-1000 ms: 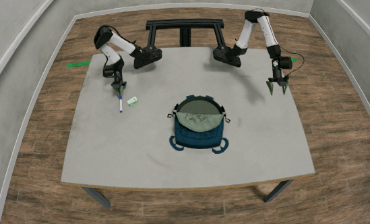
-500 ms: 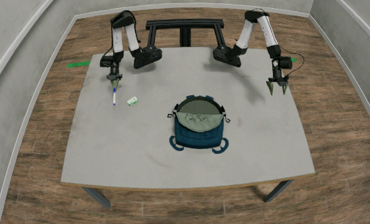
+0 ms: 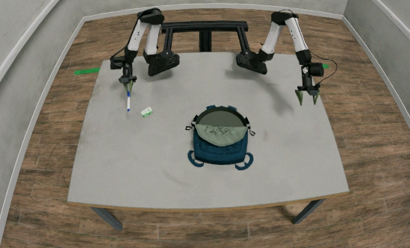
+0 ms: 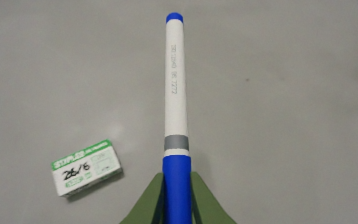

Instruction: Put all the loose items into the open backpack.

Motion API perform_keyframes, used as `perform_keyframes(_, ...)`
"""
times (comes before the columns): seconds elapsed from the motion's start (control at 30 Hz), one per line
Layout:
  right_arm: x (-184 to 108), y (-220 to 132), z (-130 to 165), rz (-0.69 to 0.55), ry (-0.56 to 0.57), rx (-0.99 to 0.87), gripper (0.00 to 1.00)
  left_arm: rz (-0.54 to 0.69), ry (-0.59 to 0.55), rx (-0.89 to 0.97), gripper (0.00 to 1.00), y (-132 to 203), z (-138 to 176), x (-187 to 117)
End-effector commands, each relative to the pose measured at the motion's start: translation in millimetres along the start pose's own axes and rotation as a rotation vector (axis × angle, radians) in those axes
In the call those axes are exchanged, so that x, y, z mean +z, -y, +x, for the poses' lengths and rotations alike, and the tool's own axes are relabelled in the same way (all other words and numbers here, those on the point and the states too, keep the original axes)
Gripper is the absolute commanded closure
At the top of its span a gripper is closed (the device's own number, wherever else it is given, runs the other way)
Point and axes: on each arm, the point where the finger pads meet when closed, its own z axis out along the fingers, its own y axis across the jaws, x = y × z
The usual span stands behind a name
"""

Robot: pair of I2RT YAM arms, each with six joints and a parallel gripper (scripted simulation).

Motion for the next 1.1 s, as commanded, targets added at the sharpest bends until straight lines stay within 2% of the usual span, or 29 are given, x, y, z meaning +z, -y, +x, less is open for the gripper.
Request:
perform_keyframes(0.0, -3, -6, 0, -0.035, -0.025, 0.015, 0.94, -0.003, 0.011, 0.002, 0.10, -1, -4, -2)
perform_keyframes(0.17, -2, -8, 1, -0.044, -0.027, 0.025, 0.94, -0.003, 0.011, 0.002, 0.10, -1, -4, -2)
perform_keyframes(0.2, 2, -29, 4, -0.087, -0.030, 0.019, 0.94, -0.003, 0.011, 0.002, 0.10, -1, -4, -2)
perform_keyframes(0.53, 31, -118, -23, -0.335, -0.020, -0.165, 0.94, -0.003, 0.011, 0.002, 0.10, -1, -4, -2)
perform_keyframes(0.6, 31, -118, -23, -0.335, -0.020, -0.165, 0.94, -0.003, 0.011, 0.002, 0.10, -1, -4, -2)
perform_keyframes(0.67, 36, -136, -29, -0.384, -0.018, -0.204, 0.94, -0.003, 0.011, 0.002, 0.10, -1, -4, -2)
perform_keyframes(0.77, 47, -154, -49, -0.436, 0.008, -0.271, 0.94, -0.003, 0.011, 0.002, 0.10, -1, -4, -2)
perform_keyframes(1.07, 74, -242, -75, -0.667, 0.020, -0.441, 0.94, -0.003, 0.011, 0.002, 0.10, -1, -4, -2)
